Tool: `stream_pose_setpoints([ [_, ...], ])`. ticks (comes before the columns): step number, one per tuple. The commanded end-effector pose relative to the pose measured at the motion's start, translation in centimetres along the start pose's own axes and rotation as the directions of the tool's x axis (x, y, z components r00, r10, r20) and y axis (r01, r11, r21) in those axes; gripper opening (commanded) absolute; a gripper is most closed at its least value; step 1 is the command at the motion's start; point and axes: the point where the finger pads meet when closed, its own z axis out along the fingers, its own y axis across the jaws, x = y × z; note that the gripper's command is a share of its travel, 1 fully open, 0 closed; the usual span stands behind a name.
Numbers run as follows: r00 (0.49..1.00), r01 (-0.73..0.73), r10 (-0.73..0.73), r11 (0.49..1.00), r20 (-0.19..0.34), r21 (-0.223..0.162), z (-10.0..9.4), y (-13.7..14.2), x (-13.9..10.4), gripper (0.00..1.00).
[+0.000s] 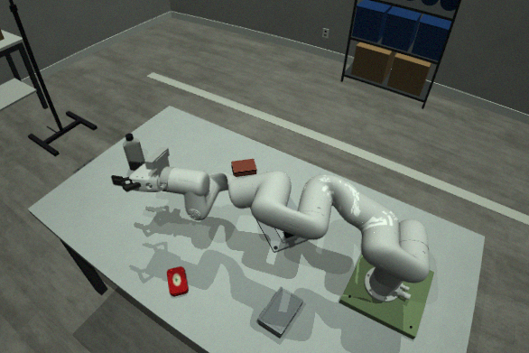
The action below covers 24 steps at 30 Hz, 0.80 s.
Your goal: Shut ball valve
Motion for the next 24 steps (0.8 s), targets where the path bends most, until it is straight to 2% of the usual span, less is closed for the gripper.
stream_pose_setpoints([
  [1, 0.994, -0.019, 0.025, 0.998, 0.11, -0.053, -0.4, 2.0, 0.4, 1.0],
  [2, 0.985, -0.031, 0.045, 0.996, 0.164, -0.087, -1.1, 3.4, 0.3, 1.0],
  [3, 0.985, -0.031, 0.045, 0.996, 0.164, -0.087, -1.1, 3.4, 0.3, 1.0],
  [4, 0.973, -0.043, 0.07, 0.991, 0.219, -0.124, -2.1, 4.9, 0.2, 1.0],
  [5, 0.973, -0.043, 0.07, 0.991, 0.219, -0.124, -2.1, 4.9, 0.2, 1.0],
  [6, 0.956, -0.055, 0.099, 0.985, 0.276, -0.164, -3.4, 6.5, -0.1, 1.0],
  [7, 0.956, -0.055, 0.099, 0.985, 0.276, -0.164, -3.4, 6.5, -0.1, 1.0],
  [8, 0.934, -0.065, 0.132, 0.976, 0.332, -0.207, -5.0, 8.0, -0.4, 1.0],
  [10, 0.934, -0.065, 0.132, 0.976, 0.332, -0.207, -5.0, 8.0, -0.4, 1.0],
  [11, 0.907, -0.073, 0.169, 0.965, 0.386, -0.252, -7.0, 9.6, -0.9, 1.0],
  [13, 0.907, -0.073, 0.169, 0.965, 0.386, -0.252, -7.0, 9.6, -0.9, 1.0],
  [14, 0.875, -0.079, 0.209, 0.951, 0.436, -0.298, -9.3, 11.1, -1.5, 1.0],
  [18, 0.875, -0.079, 0.209, 0.951, 0.436, -0.298, -9.3, 11.1, -1.5, 1.0],
  [19, 0.838, -0.082, 0.252, 0.935, 0.483, -0.345, -11.9, 12.4, -2.2, 1.0],
  [21, 0.838, -0.082, 0.252, 0.935, 0.483, -0.345, -11.9, 12.4, -2.2, 1.0],
  [22, 0.798, -0.083, 0.297, 0.916, 0.524, -0.393, -14.7, 13.7, -3.0, 1.0],
  [24, 0.798, -0.083, 0.297, 0.916, 0.524, -0.393, -14.7, 13.7, -3.0, 1.0],
])
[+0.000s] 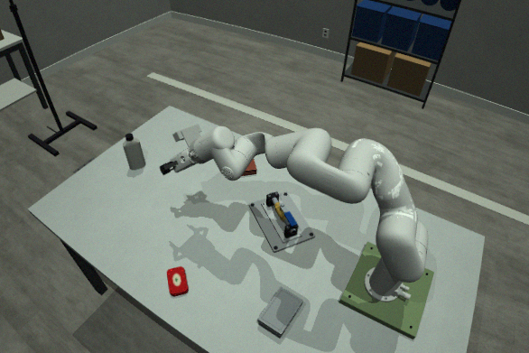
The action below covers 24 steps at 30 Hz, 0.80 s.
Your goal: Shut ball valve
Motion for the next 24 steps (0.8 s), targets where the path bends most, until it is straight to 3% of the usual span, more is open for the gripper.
stream_pose_setpoints([
  [1, 0.99, -0.054, 0.065, 0.995, 0.126, -0.086, -4.0, 4.3, -3.5, 1.0],
  [3, 0.99, -0.054, 0.065, 0.995, 0.126, -0.086, -4.4, 4.7, -3.8, 1.0],
  [4, 0.977, -0.078, 0.102, 0.988, 0.187, -0.13, -5.5, 6.1, -5.3, 1.0],
  [6, 0.977, -0.078, 0.102, 0.988, 0.187, -0.13, -6.1, 6.8, -6.0, 1.0],
  [7, 0.96, -0.099, 0.14, 0.98, 0.243, -0.174, -7.1, 7.9, -7.4, 1.0],
  [11, 0.96, -0.099, 0.14, 0.98, 0.243, -0.174, -7.9, 8.7, -8.3, 1.0],
  [12, 0.939, -0.116, 0.179, 0.969, 0.293, -0.217, -9.8, 10.5, -10.6, 1.0],
  [13, 0.939, -0.116, 0.179, 0.969, 0.293, -0.217, -9.8, 10.5, -10.6, 1.0],
  [14, 0.916, -0.131, 0.217, 0.957, 0.339, -0.258, -10.7, 11.4, -11.9, 1.0],
  [16, 0.916, -0.131, 0.217, 0.957, 0.339, -0.258, -11.6, 12.1, -13.0, 1.0],
  [17, 0.89, -0.143, 0.254, 0.944, 0.379, -0.297, -12.5, 12.9, -14.3, 1.0],
  [19, 0.89, -0.143, 0.254, 0.944, 0.379, -0.297, -13.4, 13.6, -15.3, 1.0],
  [20, 0.864, -0.152, 0.289, 0.931, 0.413, -0.332, -14.4, 14.4, -16.8, 1.0],
  [21, 0.864, -0.152, 0.289, 0.931, 0.413, -0.332, -15.1, 14.8, -17.6, 1.0],
  [22, 0.838, -0.159, 0.321, 0.917, 0.442, -0.365, -15.6, 15.2, -18.5, 1.0],
  [24, 0.838, -0.159, 0.321, 0.917, 0.442, -0.365, -16.7, 15.9, -19.7, 1.0],
])
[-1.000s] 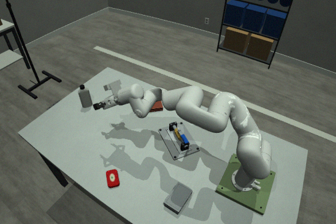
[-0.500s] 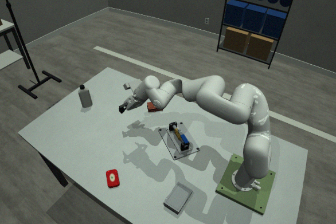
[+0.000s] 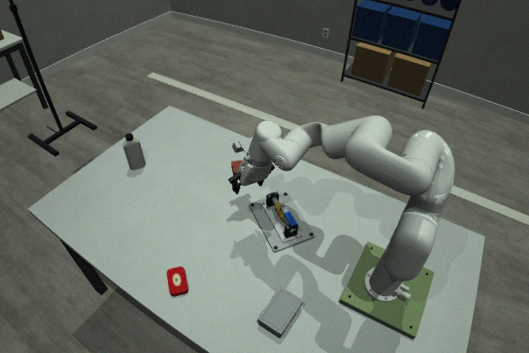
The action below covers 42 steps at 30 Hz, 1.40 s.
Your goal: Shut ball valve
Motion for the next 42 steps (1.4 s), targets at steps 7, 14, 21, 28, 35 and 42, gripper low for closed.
stream_pose_setpoints([
  [7, 0.979, -0.087, 0.107, 0.989, 0.173, -0.117, -1.2, 8.1, -10.0, 1.0],
  [14, 0.964, -0.11, 0.144, 0.982, 0.226, -0.156, -1.4, 10.5, -13.6, 1.0],
  [21, 0.964, -0.11, 0.144, 0.982, 0.226, -0.156, -1.4, 10.5, -13.6, 1.0],
  [28, 0.964, -0.11, 0.144, 0.982, 0.226, -0.156, -1.4, 10.5, -13.6, 0.0],
  [35, 0.964, -0.11, 0.144, 0.982, 0.226, -0.156, -1.4, 10.5, -13.6, 0.0],
  [42, 0.964, -0.11, 0.144, 0.982, 0.226, -0.156, -1.4, 10.5, -13.6, 0.0],
])
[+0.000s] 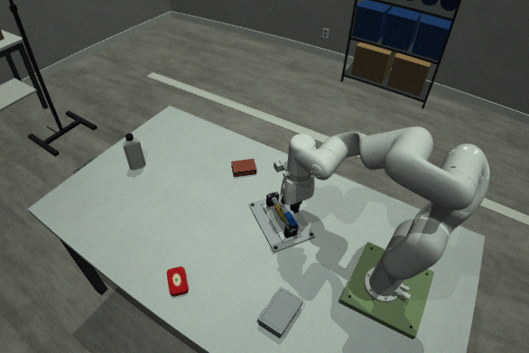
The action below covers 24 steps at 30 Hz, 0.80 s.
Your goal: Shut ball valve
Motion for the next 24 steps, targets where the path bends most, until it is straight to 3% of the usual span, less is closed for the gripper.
stream_pose_setpoints([
  [1, 1.0, 0.0, 0.0, 1.0, -0.003, 0.002, -0.12, -0.05, 0.09, 0.0],
  [22, 1.0, 0.0, 0.0, 1.0, -0.003, 0.002, -0.12, -0.05, 0.09, 0.0],
  [23, 1.0, 0.0, 0.0, 1.0, -0.003, 0.002, -0.12, -0.05, 0.09, 0.69],
  [24, 1.0, 0.0, 0.0, 1.0, -0.003, 0.002, -0.12, -0.05, 0.09, 0.69],
])
